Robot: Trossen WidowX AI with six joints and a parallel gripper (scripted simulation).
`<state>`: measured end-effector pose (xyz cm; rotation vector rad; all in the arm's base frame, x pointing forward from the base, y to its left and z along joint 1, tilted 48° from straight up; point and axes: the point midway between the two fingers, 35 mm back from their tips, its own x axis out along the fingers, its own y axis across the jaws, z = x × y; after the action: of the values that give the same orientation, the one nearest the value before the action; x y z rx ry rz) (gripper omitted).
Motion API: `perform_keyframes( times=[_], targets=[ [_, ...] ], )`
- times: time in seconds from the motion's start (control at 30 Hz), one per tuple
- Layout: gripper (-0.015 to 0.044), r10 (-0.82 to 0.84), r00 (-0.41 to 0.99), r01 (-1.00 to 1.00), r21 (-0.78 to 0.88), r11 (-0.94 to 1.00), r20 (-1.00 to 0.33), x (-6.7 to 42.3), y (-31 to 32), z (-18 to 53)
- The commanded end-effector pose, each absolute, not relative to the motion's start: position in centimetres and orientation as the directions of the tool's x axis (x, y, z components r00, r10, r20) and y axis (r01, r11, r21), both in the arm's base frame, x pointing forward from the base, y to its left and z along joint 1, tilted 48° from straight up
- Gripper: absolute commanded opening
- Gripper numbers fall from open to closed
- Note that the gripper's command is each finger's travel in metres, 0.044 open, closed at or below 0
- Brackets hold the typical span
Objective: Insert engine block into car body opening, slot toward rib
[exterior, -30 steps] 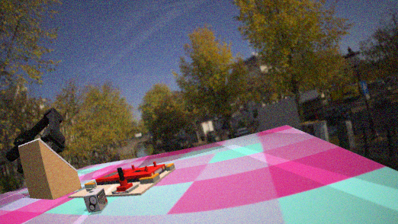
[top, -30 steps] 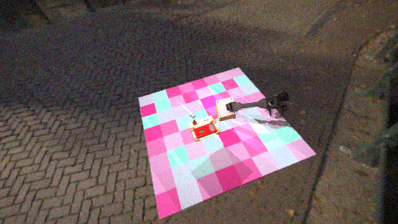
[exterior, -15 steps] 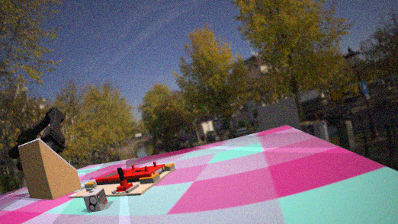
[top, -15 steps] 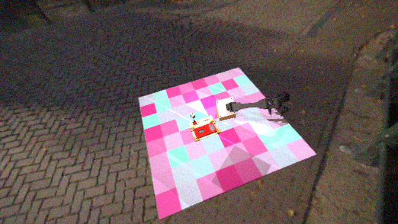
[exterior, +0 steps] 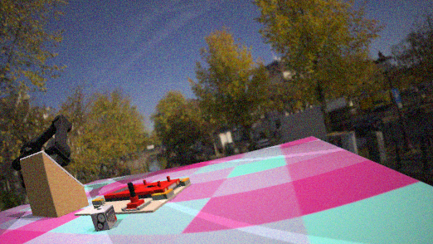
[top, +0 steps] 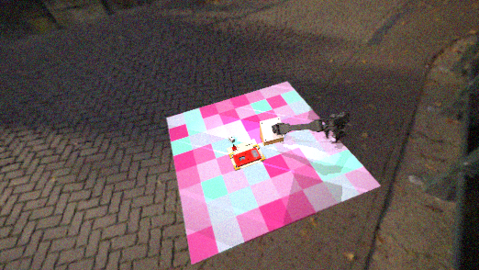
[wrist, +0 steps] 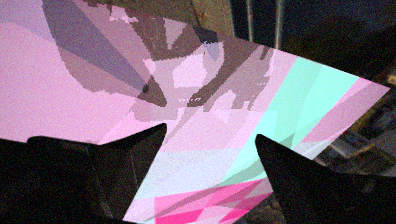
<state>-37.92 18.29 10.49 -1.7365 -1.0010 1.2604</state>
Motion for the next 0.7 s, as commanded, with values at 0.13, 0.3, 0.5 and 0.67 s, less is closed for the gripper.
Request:
perform_keyframes(
  times=[0.13,0.3,0.5,0.67],
  targets=[
    [0.044,0.89,0.204,-0.091,-0.913,-0.398,-0.409,-37.88,18.2,10.59],
    [0.044,0.881,0.199,-0.26,-0.89,-0.374,-0.429,-37.87,18.14,10.72],
    [0.044,0.871,0.192,-0.453,-0.828,-0.33,-0.452,-37.87,18.07,10.87],
    [0.044,0.862,0.186,-0.599,-0.75,-0.281,-0.472,-37.89,18.0,11.01]
  ],
)
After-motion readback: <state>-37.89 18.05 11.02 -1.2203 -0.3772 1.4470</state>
